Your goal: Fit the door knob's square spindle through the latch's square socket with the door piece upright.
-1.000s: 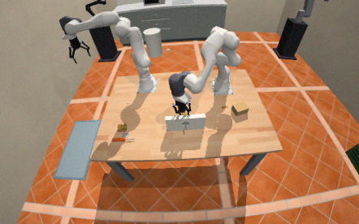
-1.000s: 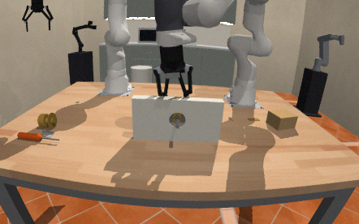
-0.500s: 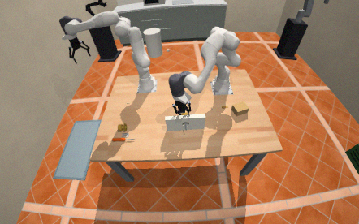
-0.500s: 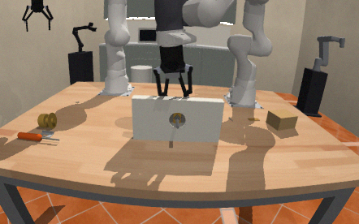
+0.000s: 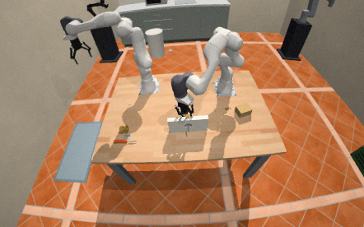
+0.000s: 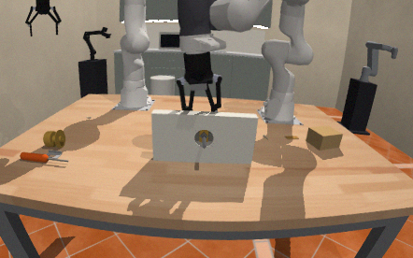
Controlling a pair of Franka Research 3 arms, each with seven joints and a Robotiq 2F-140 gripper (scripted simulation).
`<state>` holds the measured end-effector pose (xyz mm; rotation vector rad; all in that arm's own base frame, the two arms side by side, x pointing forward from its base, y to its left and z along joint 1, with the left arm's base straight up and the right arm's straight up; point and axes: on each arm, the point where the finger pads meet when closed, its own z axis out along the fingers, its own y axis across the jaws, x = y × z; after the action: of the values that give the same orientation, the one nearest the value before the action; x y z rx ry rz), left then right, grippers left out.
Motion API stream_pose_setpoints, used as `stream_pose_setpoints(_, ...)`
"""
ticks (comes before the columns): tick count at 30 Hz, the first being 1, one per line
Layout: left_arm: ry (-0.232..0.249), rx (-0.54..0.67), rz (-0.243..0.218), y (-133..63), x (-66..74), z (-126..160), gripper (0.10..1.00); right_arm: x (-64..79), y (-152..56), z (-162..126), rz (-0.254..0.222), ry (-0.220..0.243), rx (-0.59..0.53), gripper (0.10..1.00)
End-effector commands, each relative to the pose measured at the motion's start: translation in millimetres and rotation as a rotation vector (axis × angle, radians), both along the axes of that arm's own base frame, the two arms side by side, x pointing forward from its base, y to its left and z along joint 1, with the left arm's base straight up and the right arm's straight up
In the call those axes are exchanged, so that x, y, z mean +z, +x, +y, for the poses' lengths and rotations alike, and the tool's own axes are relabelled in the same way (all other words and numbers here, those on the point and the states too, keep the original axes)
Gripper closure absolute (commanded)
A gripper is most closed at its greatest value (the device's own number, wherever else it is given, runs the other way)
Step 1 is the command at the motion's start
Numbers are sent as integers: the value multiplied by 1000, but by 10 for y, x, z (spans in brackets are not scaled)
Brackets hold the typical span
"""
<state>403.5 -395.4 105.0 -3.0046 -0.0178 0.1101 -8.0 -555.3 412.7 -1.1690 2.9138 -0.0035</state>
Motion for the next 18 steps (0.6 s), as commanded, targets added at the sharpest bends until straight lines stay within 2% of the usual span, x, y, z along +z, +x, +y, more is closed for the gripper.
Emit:
stream_pose_setpoints(1,-2,-5,-5,32,27,-2,680,3,-21,9,3,1,4,98)
stream_pose_setpoints(18,-2,-5,-5,47,27,-1,680,3,-21,9,3,1,4,98)
